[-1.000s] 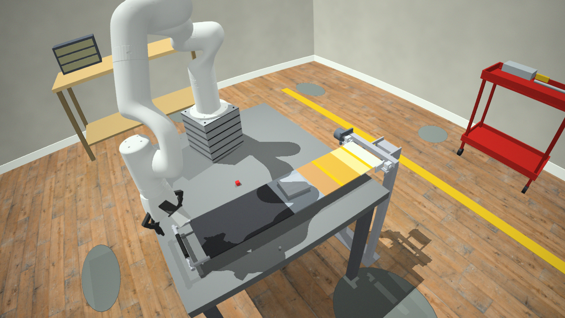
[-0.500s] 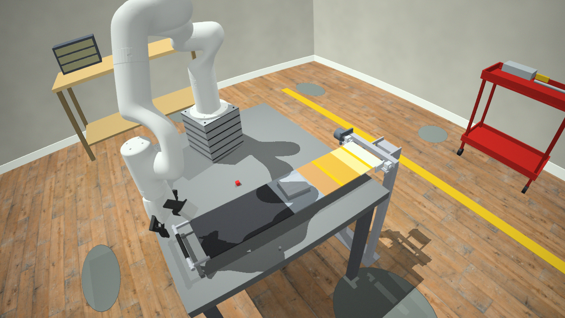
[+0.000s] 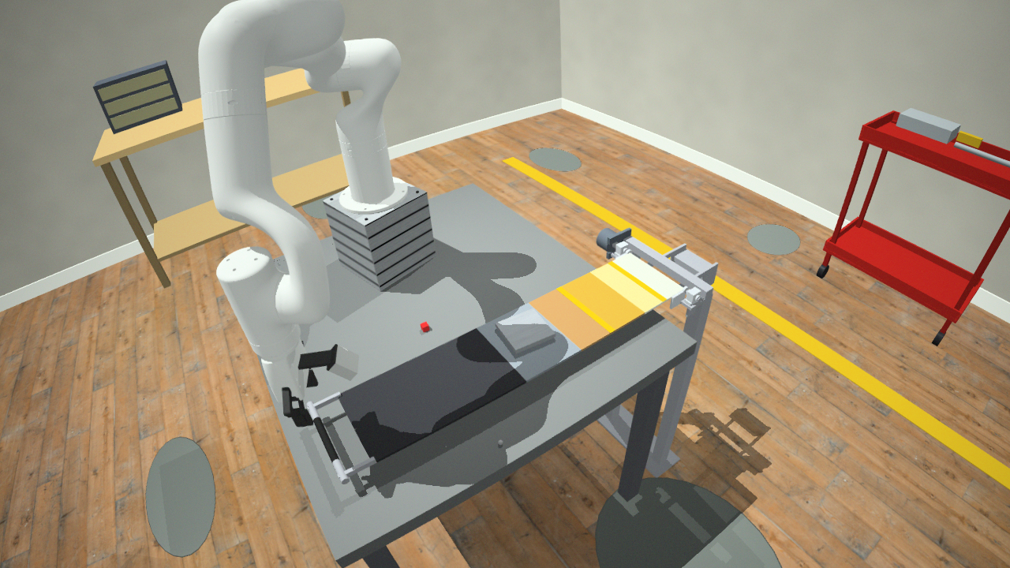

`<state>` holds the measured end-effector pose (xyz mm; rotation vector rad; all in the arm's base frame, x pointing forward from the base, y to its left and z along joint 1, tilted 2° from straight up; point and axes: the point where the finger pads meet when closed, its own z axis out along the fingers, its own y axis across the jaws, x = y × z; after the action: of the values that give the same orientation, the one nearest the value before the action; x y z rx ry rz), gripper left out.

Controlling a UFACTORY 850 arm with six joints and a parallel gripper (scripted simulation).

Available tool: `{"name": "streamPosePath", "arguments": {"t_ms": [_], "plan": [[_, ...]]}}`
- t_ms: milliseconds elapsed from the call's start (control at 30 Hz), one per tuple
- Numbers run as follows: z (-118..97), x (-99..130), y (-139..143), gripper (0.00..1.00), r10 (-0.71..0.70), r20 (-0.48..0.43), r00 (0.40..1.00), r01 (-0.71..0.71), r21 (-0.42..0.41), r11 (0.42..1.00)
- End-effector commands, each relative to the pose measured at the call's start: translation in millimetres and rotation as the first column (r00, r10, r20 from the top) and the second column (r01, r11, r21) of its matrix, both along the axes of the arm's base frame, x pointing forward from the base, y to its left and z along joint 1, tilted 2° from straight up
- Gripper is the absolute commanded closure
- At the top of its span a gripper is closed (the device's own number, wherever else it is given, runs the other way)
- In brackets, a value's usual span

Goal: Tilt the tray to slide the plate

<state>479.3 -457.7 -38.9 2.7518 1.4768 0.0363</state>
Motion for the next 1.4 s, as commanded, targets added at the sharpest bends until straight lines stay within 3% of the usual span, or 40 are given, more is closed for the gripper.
{"name": "streamPosePath", "arguments": {"t_ms": [0,233,733,800,1300,1367], "plan": [[-1,1,-1,0.00,0.122,0.011,0.993,-0.122,0.003,0.993],[-3,1,-1,0.00,0.249,0.010,0.968,-0.249,-0.002,0.968],[-10,1,-1,0.00,0.613,0.004,0.790,-0.613,-0.017,0.790],[-10,1,-1,0.00,0.613,0.004,0.790,-0.613,-0.017,0.790],[-16,2,-1,0.00,0.876,-0.008,0.483,-0.876,-0.028,0.482],[-16,2,-1,0.00,0.876,-0.008,0.483,-0.876,-0.028,0.482]]}}
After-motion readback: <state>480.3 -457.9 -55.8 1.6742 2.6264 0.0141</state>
